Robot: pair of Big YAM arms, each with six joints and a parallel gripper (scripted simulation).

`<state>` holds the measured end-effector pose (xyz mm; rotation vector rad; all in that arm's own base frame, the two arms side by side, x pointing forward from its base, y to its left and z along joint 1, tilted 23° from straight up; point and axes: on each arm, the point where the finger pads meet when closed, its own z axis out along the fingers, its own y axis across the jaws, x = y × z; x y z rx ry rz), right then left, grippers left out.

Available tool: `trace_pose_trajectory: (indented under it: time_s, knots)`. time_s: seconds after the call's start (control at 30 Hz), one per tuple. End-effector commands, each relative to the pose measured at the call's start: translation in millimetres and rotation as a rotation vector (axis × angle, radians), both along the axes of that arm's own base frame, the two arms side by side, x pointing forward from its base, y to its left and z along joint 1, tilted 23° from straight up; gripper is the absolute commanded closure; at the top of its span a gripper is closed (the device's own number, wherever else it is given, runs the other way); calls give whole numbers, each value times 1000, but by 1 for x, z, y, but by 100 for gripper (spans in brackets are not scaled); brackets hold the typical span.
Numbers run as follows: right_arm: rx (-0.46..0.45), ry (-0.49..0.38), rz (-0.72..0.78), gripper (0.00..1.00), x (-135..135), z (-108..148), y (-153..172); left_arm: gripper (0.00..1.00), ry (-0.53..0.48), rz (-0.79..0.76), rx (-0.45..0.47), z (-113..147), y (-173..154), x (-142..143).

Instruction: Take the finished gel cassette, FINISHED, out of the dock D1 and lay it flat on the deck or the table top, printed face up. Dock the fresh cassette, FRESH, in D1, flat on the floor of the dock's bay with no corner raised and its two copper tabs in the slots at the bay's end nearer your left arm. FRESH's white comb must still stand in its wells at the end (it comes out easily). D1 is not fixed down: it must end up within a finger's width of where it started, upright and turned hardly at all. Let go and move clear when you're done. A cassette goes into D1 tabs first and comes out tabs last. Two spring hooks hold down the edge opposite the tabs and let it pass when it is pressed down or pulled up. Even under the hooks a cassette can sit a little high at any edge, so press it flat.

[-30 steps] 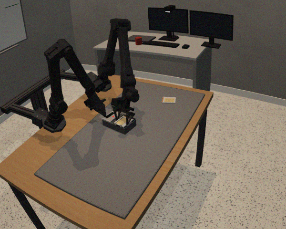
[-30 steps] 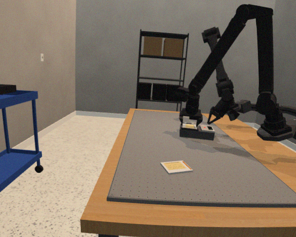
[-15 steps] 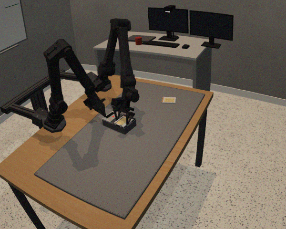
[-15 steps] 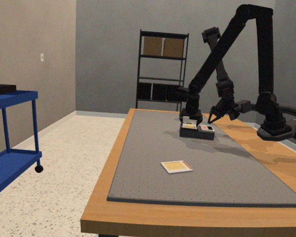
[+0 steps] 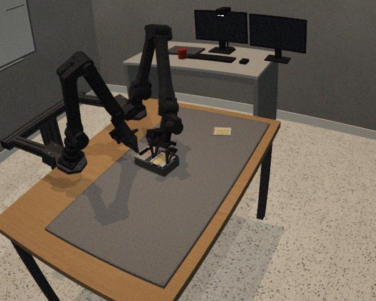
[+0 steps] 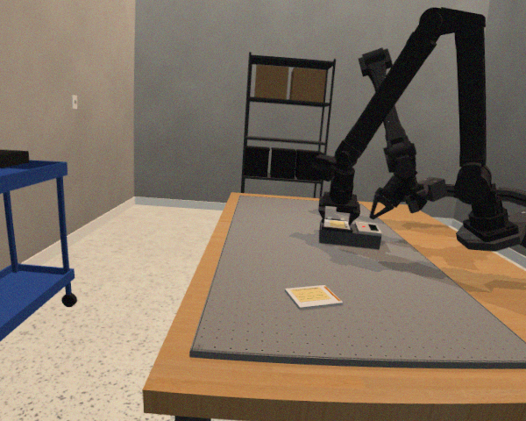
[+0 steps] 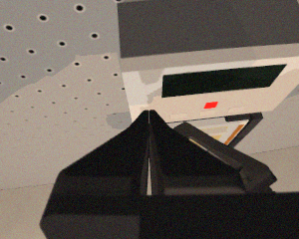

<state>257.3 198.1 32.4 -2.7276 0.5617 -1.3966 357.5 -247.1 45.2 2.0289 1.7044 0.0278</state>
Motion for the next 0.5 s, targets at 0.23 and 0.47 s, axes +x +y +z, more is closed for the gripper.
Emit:
trace_pose_trajectory:
  time_s: [0.23, 0.47]
  knots:
    - [41, -22, 5, 100, 4, 14, 18, 100, -2, 7, 11, 3, 0, 1]
    - [48, -26, 5, 100, 5, 18, 22, 100, -2, 7, 11, 3, 0, 1]
